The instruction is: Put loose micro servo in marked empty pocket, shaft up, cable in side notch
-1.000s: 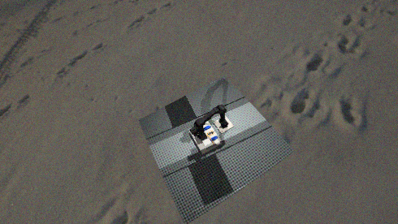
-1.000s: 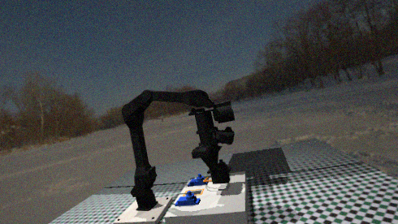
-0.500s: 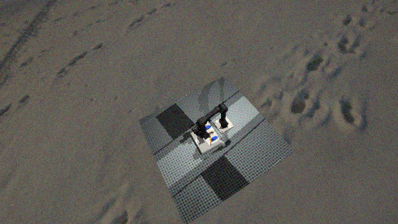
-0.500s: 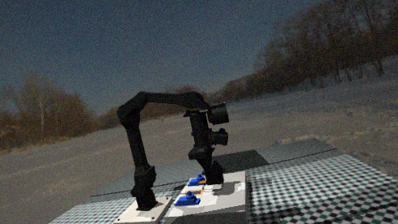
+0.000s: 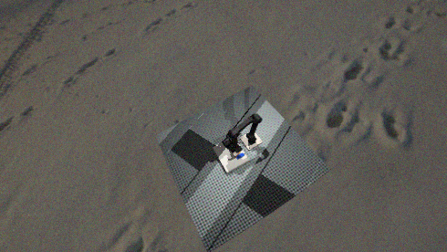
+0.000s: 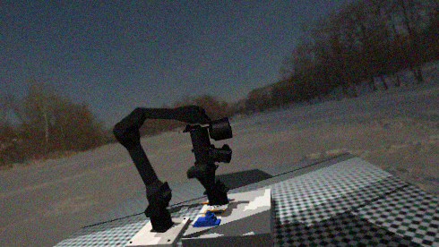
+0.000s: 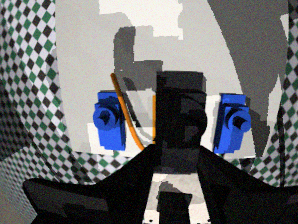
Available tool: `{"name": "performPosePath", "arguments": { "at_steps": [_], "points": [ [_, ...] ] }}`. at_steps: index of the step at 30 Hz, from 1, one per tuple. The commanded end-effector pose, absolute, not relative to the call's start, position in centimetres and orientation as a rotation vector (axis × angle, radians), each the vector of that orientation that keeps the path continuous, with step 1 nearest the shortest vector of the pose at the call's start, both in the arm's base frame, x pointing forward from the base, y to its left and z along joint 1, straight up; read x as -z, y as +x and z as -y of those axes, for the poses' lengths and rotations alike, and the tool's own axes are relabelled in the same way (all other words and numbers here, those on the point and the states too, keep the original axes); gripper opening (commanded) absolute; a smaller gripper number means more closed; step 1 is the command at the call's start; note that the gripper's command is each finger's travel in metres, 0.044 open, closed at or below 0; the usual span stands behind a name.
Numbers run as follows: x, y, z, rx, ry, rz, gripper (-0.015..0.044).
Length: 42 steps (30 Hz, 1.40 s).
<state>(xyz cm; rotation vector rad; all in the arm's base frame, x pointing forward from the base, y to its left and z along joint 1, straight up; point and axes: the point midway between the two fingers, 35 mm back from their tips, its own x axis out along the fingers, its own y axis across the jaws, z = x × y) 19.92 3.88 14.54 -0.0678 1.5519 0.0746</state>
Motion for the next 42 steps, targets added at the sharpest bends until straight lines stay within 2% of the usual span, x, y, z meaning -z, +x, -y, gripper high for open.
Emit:
{"name": "performPosePath", "arguments": {
  "at_steps": [1, 42],
  "points": [
    [-14.6, 18.5, -3.7, -0.074, -0.07, -1.549, 0.0],
    [-11.7, 17.5, -3.6, -0.078, -0.074, -1.55, 0.0]
  ]
}}
